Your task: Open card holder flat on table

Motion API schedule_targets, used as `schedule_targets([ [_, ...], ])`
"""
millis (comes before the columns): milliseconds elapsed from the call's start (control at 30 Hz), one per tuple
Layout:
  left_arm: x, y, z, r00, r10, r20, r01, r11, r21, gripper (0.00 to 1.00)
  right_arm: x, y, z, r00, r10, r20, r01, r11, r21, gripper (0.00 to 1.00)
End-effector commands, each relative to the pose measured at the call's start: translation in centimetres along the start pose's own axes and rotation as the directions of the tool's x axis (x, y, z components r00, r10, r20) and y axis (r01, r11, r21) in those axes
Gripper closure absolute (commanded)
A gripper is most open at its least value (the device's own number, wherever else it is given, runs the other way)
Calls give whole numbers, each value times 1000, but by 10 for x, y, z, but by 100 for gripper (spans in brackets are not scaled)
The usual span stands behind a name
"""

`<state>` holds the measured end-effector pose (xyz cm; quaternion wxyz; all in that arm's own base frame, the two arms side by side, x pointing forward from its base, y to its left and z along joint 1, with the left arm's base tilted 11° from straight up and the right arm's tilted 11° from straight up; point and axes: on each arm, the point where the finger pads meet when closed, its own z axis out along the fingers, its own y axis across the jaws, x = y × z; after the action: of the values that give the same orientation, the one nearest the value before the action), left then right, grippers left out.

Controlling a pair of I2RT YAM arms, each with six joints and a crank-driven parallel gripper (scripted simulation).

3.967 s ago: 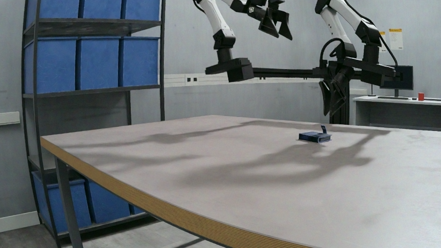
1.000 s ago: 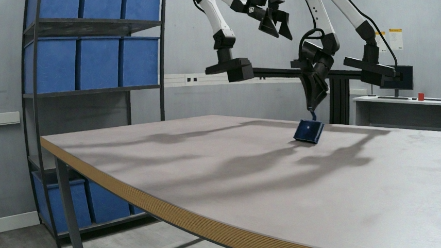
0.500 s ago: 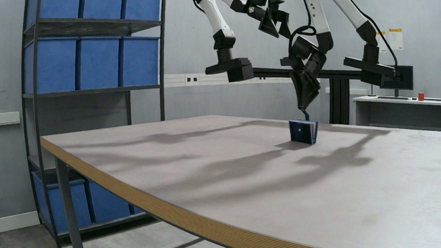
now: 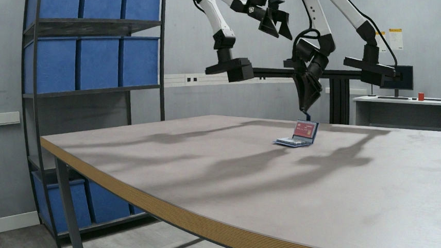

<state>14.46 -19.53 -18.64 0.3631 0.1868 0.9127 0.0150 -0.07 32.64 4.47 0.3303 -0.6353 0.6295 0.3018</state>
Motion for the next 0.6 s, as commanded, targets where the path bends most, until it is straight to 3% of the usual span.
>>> schedule_targets([
  [0,16,-1,-6,998,-61,17,61,998,-11,83,-6,1,-1,1000,-1,20,1,1000,-1,0],
  [267,75,8,-22,1000,-5,-3,5,1000,-26,83,-6,1,-1,1000,-1,20,1,1000,-1,0],
  [567,91,4,-29,999,32,-4,-32,999,-17,83,-6,1,-1,1000,-1,20,1,1000,-1,0],
])
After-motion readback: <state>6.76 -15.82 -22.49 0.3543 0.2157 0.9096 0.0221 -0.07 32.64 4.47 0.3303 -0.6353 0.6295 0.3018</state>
